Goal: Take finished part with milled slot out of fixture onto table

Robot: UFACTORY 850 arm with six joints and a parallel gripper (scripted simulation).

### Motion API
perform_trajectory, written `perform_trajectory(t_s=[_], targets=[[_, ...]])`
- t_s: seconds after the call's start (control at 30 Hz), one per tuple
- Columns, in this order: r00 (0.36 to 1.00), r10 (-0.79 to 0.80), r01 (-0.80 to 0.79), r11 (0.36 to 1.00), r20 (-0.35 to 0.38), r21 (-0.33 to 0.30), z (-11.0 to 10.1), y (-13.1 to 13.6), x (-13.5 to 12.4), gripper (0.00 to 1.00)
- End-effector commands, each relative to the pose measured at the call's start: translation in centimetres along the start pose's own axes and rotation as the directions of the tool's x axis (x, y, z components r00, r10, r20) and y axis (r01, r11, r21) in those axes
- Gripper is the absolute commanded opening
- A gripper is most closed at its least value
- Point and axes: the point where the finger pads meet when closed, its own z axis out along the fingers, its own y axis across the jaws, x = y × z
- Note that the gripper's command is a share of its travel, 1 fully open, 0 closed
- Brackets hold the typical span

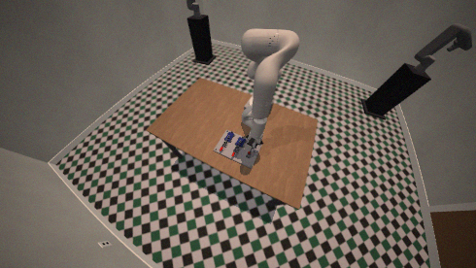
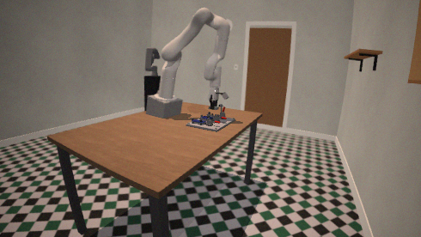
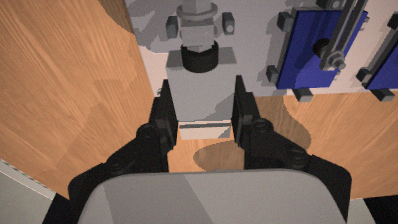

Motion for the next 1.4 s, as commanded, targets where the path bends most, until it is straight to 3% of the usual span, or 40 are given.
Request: perform_trajectory(t_s=[0.0,1.37], targets=[[1.000,0.000,0.000,1.000,-0.001,-0.001,-0.74,-0.01,-0.11,0.00],[1.000,0.000,0.000,1.000,-0.001,-0.001,-1.14,-0.01,-0.20,0.00]])
